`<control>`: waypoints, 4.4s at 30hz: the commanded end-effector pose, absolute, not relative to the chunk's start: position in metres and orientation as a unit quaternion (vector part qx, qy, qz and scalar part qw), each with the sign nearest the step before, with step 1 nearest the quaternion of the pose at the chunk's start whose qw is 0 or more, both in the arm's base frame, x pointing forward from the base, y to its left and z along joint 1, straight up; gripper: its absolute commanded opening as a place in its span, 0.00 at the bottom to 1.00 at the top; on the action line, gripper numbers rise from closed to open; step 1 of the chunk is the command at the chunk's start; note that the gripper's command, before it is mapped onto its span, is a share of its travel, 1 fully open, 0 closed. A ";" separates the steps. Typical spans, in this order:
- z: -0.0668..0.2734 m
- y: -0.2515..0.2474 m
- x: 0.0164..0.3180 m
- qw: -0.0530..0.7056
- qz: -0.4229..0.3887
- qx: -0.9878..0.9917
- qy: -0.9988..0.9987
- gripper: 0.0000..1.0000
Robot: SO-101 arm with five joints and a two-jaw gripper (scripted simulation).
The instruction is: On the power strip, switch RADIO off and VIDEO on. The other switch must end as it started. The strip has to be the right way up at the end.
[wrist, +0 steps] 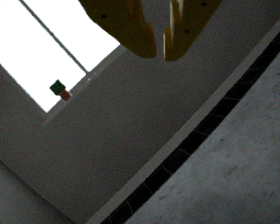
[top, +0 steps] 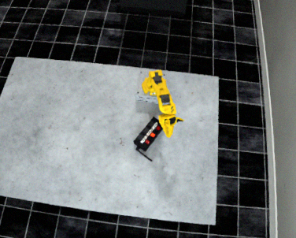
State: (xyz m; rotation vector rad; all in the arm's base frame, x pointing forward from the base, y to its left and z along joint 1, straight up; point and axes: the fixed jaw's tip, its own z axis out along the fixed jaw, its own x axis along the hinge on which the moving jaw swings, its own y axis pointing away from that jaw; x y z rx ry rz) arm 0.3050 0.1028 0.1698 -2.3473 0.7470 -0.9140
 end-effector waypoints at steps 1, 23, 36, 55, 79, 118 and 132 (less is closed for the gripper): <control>0.164 0.085 0.301 0.206 -0.343 -0.889 0.223 0.00; 0.128 0.017 0.271 0.006 -0.247 -0.967 -0.068 0.00; 0.114 -0.008 0.249 -0.038 -0.167 -0.961 -0.216 0.00; 0.101 -0.030 0.219 -0.041 -0.072 -0.920 -0.384 0.00; 0.095 -0.040 0.199 -0.019 -0.024 -0.878 -0.477 0.00; 0.063 -0.023 0.222 0.018 0.026 -0.870 -0.492 0.00; 0.045 -0.013 0.230 0.031 0.049 -0.867 -0.495 0.00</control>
